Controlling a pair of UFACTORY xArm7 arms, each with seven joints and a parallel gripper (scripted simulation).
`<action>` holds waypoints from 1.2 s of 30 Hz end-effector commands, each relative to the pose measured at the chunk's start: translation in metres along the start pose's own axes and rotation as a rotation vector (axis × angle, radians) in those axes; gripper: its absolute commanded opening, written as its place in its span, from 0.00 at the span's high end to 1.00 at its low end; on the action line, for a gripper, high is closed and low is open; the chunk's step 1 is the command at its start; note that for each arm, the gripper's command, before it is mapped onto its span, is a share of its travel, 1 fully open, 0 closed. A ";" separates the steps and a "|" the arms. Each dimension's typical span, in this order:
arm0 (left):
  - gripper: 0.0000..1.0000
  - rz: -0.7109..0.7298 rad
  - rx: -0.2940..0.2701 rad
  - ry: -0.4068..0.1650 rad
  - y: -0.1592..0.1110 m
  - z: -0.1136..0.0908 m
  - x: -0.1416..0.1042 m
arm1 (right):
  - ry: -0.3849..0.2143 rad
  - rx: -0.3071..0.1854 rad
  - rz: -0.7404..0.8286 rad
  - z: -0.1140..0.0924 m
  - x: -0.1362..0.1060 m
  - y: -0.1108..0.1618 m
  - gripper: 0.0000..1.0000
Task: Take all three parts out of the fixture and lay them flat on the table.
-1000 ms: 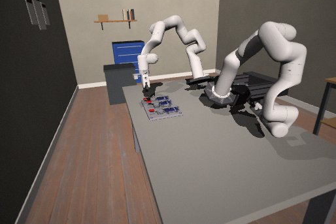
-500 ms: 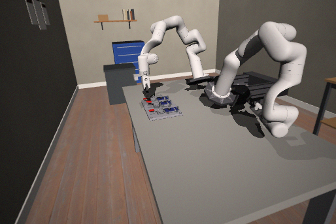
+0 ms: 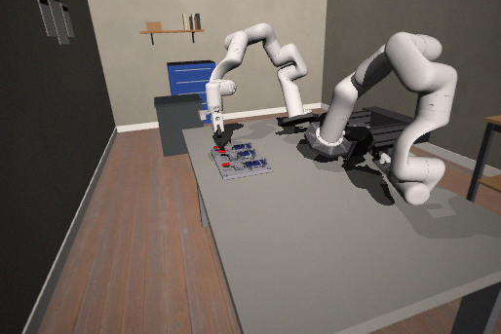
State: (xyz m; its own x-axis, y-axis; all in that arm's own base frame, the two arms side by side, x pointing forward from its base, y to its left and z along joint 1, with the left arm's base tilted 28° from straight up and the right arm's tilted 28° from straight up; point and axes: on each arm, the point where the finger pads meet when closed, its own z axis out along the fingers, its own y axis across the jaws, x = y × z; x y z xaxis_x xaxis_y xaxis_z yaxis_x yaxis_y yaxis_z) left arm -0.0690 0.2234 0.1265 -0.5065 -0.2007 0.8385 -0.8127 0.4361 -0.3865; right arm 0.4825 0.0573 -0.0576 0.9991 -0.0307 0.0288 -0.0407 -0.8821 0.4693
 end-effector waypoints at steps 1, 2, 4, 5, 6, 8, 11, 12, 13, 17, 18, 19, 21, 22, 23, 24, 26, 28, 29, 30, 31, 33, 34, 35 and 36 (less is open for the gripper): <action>0.00 -0.001 -0.001 -0.001 0.000 -0.001 0.000 | 0.004 0.003 0.000 -0.002 0.001 -0.001 0.70; 0.00 -0.001 -0.001 -0.001 0.000 -0.001 0.000 | 0.004 0.003 0.000 -0.002 0.001 -0.001 0.70; 0.00 -0.001 -0.001 -0.001 0.000 -0.001 0.000 | 0.004 0.003 0.000 -0.003 0.001 -0.001 0.70; 0.00 -0.001 -0.001 -0.001 0.000 -0.001 0.000 | 0.004 0.003 0.000 -0.003 0.001 -0.001 0.70; 0.00 -0.001 -0.001 -0.001 0.000 -0.001 0.000 | 0.004 0.003 0.000 -0.005 0.001 -0.001 0.70; 0.00 -0.001 -0.001 -0.001 0.000 -0.001 0.000 | 0.004 0.003 0.000 -0.008 0.001 -0.001 0.70; 0.00 -0.001 -0.001 -0.001 0.000 -0.001 0.000 | 0.004 0.003 0.000 -0.016 0.001 -0.001 0.70; 0.00 -0.001 -0.001 -0.001 0.000 -0.001 0.000 | 0.004 0.003 0.000 -0.019 0.001 -0.001 0.70; 0.00 -0.001 -0.001 -0.001 0.000 -0.001 0.000 | 0.004 0.003 0.000 -0.022 0.001 -0.001 0.70; 0.00 -0.001 -0.001 -0.001 0.000 -0.001 0.000 | 0.004 0.003 0.000 -0.034 0.001 -0.001 0.70; 0.00 -0.001 -0.001 -0.001 0.000 -0.001 0.000 | 0.004 0.003 0.000 -0.036 0.001 -0.001 0.70; 0.00 -0.001 -0.001 -0.001 0.000 -0.001 0.000 | 0.004 0.003 0.000 -0.036 0.001 -0.001 0.70; 0.00 -0.001 -0.001 -0.001 0.000 -0.001 0.000 | 0.004 0.003 0.000 -0.038 0.001 -0.001 0.70; 0.00 -0.001 -0.001 -0.001 0.000 -0.001 0.000 | 0.004 0.003 0.000 -0.039 0.001 -0.001 0.70; 0.00 -0.001 -0.001 -0.001 0.000 -0.001 0.000 | 0.004 0.003 0.000 -0.041 0.001 -0.001 0.70; 0.00 -0.001 -0.001 -0.001 0.000 -0.001 0.000 | 0.004 0.003 0.000 -0.041 0.001 -0.001 0.70; 0.00 -0.001 -0.001 -0.001 0.000 -0.001 0.000 | 0.004 0.003 0.000 -0.042 0.001 -0.001 0.70; 0.00 -0.001 -0.001 -0.001 0.000 -0.001 0.000 | 0.004 0.003 0.000 -0.042 0.001 -0.001 0.70; 0.00 -0.001 -0.001 -0.001 0.000 -0.001 0.000 | 0.004 0.003 0.000 -0.042 0.001 -0.001 0.70; 0.00 -0.001 -0.001 -0.001 0.000 -0.001 0.000 | 0.004 0.003 0.000 -0.042 0.001 -0.002 0.70; 0.00 -0.001 -0.001 -0.001 0.000 -0.001 0.000 | 0.004 0.003 0.000 -0.042 0.001 -0.003 0.70; 0.00 -0.001 -0.001 -0.001 0.000 -0.001 0.000 | 0.004 0.003 0.000 -0.042 0.001 -0.006 0.70; 0.00 -0.001 -0.001 -0.001 0.000 -0.001 0.000 | 0.004 0.003 0.000 -0.042 0.002 -0.009 0.70; 0.00 -0.001 -0.001 -0.001 0.000 -0.001 0.000 | 0.004 0.003 0.000 -0.042 0.002 -0.012 0.70; 0.00 -0.001 -0.001 -0.001 0.000 -0.001 0.000 | 0.004 0.003 0.000 -0.042 0.002 -0.012 0.70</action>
State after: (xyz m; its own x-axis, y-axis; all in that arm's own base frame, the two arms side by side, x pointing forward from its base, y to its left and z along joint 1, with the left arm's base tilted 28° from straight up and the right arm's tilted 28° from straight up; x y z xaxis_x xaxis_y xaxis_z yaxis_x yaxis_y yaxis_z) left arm -0.0690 0.2234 0.1265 -0.5065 -0.2007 0.8385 -0.8127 0.4361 -0.3865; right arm 0.4826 0.0820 -0.0256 0.9991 -0.0316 0.0290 -0.0415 -0.8819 0.4696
